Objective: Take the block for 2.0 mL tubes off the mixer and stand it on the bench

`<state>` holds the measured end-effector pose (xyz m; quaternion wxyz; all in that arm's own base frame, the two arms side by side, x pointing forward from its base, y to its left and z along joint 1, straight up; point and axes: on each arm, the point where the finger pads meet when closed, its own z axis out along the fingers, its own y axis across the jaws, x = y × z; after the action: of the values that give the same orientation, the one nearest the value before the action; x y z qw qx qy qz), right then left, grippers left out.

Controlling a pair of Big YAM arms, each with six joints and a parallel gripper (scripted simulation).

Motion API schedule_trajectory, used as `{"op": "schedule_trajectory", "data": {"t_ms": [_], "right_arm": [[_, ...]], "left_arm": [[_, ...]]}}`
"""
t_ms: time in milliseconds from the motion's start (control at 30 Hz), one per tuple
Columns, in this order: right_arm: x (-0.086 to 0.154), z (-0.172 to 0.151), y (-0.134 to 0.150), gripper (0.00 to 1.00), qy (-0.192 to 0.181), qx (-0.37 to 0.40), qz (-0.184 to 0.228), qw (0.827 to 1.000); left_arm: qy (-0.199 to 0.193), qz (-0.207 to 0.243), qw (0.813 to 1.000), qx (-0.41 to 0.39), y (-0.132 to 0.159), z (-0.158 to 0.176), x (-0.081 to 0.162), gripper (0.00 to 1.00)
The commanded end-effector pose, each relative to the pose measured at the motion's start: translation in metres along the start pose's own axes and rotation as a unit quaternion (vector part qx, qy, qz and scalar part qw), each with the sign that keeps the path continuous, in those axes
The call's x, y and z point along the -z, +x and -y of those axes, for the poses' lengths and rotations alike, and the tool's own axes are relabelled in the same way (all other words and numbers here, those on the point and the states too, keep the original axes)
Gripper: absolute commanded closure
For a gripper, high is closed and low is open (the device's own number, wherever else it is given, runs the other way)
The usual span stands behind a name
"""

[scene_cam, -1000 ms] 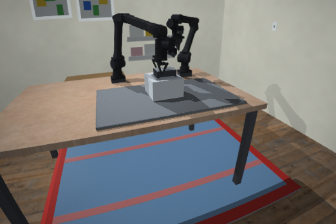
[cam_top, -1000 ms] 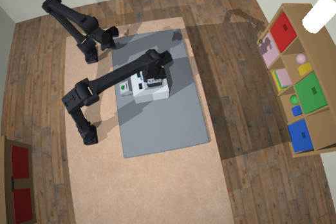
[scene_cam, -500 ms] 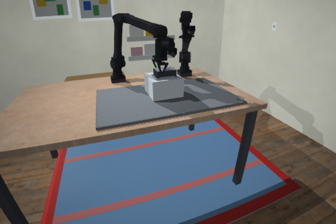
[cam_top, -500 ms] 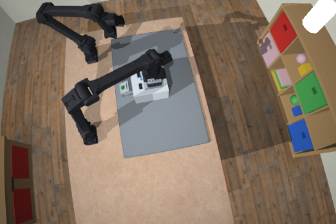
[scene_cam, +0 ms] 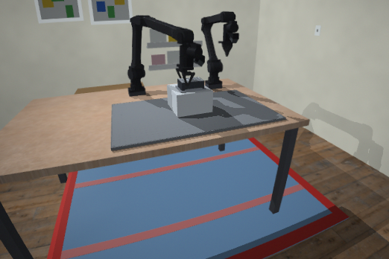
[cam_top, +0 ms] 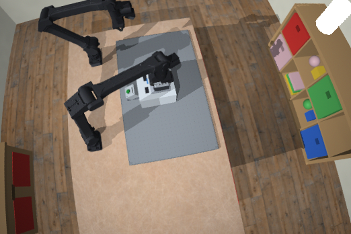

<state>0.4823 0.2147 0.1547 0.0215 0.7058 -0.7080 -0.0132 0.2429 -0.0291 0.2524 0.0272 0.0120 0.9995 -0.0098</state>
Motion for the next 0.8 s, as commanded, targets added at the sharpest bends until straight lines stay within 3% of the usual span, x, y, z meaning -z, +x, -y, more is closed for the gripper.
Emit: {"op": "schedule_trajectory", "data": {"t_ms": [0, 100, 400, 767], "right_arm": [[0.017, 0.001, -0.017, 1.0, 0.013, 0.013, 0.01, 1.0], [0.017, 0.001, -0.017, 1.0, 0.013, 0.013, 0.01, 1.0], [0.021, 0.001, -0.018, 1.0, 0.005, 0.013, 0.013, 1.0], [0.012, 0.001, -0.021, 1.0, -0.012, 0.013, 0.011, 1.0]], "left_arm": [[0.004, 0.001, 0.999, -0.032, -0.022, -0.006, 0.026, 1.0], [0.002, -0.036, 0.999, -0.028, -0.024, -0.027, 0.025, 1.0], [-0.001, -0.003, 0.999, -0.033, -0.026, -0.07, 0.023, 1.0], [-0.008, 0.01, 1.0, -0.028, -0.028, -0.059, 0.028, 1.0]]}}
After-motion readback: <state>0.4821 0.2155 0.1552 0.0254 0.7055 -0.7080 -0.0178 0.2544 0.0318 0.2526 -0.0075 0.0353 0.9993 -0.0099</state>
